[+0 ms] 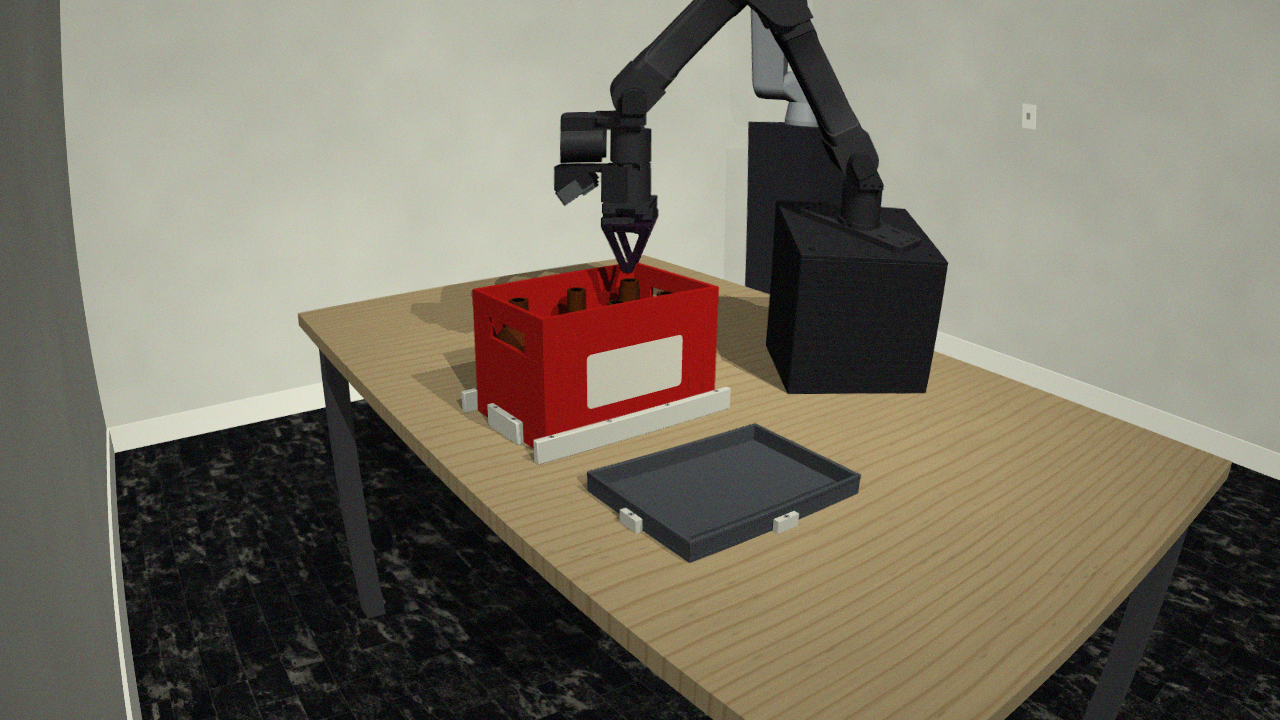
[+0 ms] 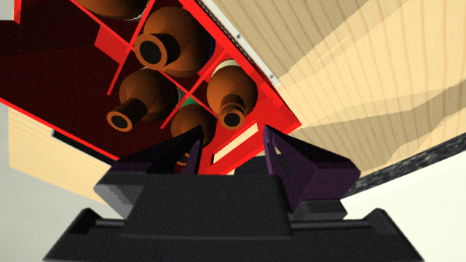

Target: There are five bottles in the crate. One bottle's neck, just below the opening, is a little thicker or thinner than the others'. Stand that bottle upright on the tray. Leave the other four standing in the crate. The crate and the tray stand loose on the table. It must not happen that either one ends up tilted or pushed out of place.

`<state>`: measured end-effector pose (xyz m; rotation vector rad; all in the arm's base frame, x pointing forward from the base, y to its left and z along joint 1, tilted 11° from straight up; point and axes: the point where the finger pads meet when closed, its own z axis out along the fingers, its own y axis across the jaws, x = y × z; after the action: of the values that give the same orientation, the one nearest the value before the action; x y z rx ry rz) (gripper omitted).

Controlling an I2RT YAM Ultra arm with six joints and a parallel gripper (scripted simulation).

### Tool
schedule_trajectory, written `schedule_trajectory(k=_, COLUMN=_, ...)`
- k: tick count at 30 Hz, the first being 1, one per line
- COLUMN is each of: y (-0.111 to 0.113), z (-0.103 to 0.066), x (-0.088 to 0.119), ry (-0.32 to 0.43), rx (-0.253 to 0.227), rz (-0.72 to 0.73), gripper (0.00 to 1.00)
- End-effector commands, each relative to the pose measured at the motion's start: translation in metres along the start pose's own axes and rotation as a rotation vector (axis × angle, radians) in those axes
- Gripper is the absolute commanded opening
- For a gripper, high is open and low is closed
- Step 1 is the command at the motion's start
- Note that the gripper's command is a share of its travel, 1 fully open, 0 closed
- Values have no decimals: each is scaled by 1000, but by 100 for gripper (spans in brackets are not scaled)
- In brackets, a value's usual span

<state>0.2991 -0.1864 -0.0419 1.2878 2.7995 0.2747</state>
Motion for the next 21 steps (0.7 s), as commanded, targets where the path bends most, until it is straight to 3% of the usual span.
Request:
schedule_trajectory(k=1, y=6, z=-7, x=-6, ry=-35, rx=-12, rz=-7, gripper=61)
schedule_trajectory(k=21, y=5, z=-7, x=-4, ry=-26, rx=-10, rz=-6, gripper=61)
